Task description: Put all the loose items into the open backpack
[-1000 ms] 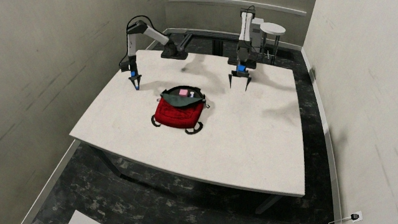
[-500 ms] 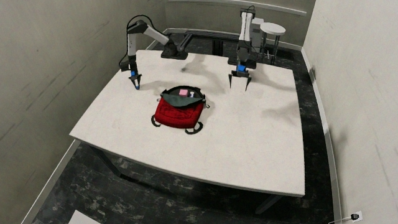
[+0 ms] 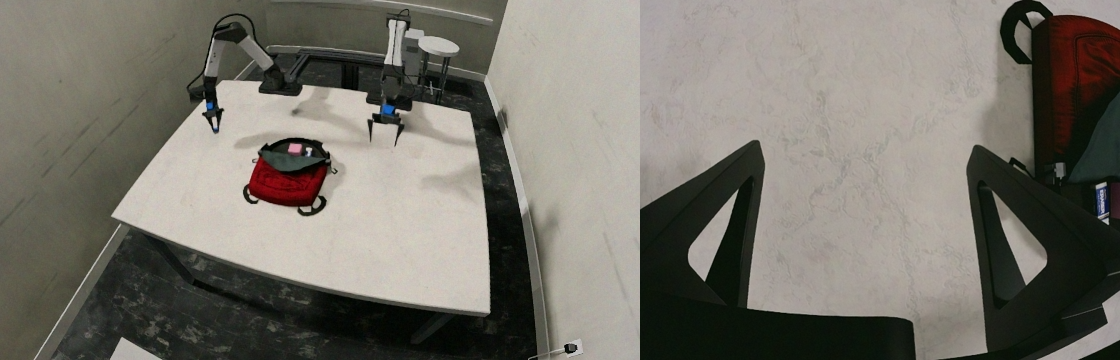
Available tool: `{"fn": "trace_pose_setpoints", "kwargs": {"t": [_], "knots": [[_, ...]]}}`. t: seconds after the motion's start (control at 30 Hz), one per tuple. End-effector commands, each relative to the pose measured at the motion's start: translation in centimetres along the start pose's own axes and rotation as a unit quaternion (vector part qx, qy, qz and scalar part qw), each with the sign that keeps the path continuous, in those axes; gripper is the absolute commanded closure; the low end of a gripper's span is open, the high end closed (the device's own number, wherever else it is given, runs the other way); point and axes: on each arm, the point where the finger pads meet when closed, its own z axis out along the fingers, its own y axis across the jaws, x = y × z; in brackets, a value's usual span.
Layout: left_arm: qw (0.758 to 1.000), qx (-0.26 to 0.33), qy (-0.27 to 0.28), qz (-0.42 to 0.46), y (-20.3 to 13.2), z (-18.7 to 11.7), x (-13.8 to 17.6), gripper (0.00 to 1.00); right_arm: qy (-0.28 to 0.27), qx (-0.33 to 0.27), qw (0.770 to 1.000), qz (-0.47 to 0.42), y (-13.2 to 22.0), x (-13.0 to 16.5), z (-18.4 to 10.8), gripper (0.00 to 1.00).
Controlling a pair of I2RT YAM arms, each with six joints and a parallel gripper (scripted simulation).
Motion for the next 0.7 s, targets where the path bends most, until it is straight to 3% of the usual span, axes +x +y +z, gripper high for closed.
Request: {"fn": "trace_pose_setpoints", "kwargs": {"t": [0.0,0.4,0.6,0.67], "knots": [[1.000,0.003,-0.009,0.003,-0.2,-0.2,-0.6,0.10,-0.005,0.009,1.000,-0.010,-0.9,-2.2,-2.8,0.85],[1.000,0.003,-0.009,0.003,-0.2,-0.2,-0.6,0.10,-0.004,0.009,1.000,-0.011,-0.8,-4.0,-4.9,0.85],[1.000,0.003,-0.009,0.003,-0.2,-0.2,-0.6,0.10,0.000,0.048,0.997,0.054,5.2,-6.7,-4.1,0.85],[1.000,0.003,-0.009,0.003,-0.2,-0.2,-0.6,0.10,0.000,0.048,0.997,0.054,5.2,-6.7,-4.1,0.85]]}}
